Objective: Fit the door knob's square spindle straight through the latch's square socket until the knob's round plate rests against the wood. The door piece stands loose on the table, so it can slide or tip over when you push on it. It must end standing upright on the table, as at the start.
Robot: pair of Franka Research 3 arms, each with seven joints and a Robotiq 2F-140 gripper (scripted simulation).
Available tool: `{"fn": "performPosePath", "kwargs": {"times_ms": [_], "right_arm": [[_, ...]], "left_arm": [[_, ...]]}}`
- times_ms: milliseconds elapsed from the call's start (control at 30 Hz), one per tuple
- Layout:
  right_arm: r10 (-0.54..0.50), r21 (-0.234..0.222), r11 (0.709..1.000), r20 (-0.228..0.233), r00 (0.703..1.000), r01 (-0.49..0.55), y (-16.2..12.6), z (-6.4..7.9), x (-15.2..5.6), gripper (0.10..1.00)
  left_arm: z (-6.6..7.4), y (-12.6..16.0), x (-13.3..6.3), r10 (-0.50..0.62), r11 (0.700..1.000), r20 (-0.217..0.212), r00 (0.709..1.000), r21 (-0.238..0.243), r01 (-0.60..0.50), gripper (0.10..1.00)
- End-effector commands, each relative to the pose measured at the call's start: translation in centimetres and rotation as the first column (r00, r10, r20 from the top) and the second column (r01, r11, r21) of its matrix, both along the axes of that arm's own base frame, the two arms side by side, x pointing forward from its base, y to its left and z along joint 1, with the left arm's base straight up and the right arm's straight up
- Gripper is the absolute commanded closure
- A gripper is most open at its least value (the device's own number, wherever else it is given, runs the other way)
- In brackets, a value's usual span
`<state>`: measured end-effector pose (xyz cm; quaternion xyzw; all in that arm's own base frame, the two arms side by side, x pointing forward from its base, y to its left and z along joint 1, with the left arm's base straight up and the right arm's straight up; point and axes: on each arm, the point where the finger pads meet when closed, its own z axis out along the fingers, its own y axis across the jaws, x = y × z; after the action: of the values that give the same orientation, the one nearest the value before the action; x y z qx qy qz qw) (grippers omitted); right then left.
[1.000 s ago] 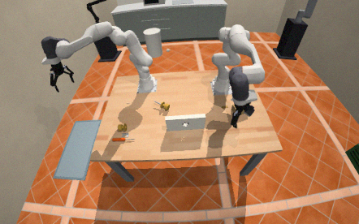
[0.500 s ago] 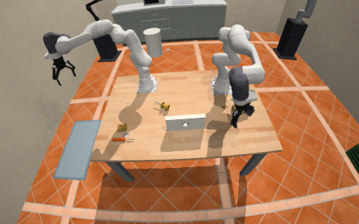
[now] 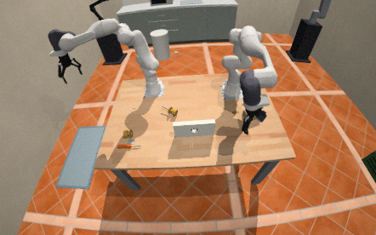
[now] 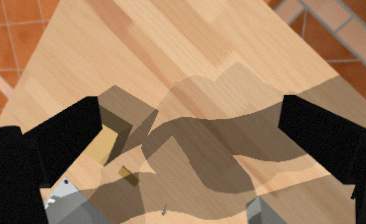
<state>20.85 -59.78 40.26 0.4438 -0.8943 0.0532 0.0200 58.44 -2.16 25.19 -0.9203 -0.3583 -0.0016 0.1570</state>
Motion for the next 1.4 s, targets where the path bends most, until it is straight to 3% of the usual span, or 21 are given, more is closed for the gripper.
{"fn": "performPosePath", "kwargs": {"times_ms": [0,233,300,333,800,867,900,1367], "right_arm": [[0.014,0.015,1.0,-0.008,1.0,-0.013,0.2,0.1,-2.0,0.098],[-0.014,0.031,0.999,-0.01,1.0,0.014,0.4,0.2,-5.4,0.098],[-0.014,0.031,0.999,-0.01,1.0,0.014,0.4,0.2,-5.4,0.098],[-0.024,0.037,0.999,-0.011,1.0,0.025,0.5,0.3,-6.7,0.098],[-0.077,0.068,0.995,-0.013,0.997,0.077,1.6,0.6,-13.1,0.098],[-0.077,0.068,0.995,-0.013,0.997,0.077,1.6,0.6,-13.1,0.098],[-0.087,0.074,0.993,-0.013,0.996,0.087,1.8,0.7,-14.3,0.098],[-0.14,0.105,0.984,-0.012,0.99,0.141,3.8,1.0,-20.5,0.098]], "left_arm": [[0.0,0.0,0.1,0.007,1.0,0.004,1.0,-0.002,-0.007,0.098],[0.0,0.0,0.1,0.007,1.0,0.004,1.0,-0.002,-0.007,0.098],[0.0,0.0,0.1,0.007,1.0,0.004,1.0,-0.002,-0.007,0.098],[0.0,0.0,0.1,0.007,1.0,0.004,1.0,-0.002,-0.007,0.098],[0.0,0.0,0.1,0.007,1.0,0.004,1.0,-0.002,-0.007,0.098],[0.0,0.0,0.1,0.007,1.0,0.004,1.0,-0.002,-0.007,0.098],[0.0,0.0,0.1,0.007,1.0,0.004,1.0,-0.002,-0.007,0.098],[0.0,0.0,0.1,0.007,1.0,0.004,1.0,-0.002,-0.007,0.098]]}}
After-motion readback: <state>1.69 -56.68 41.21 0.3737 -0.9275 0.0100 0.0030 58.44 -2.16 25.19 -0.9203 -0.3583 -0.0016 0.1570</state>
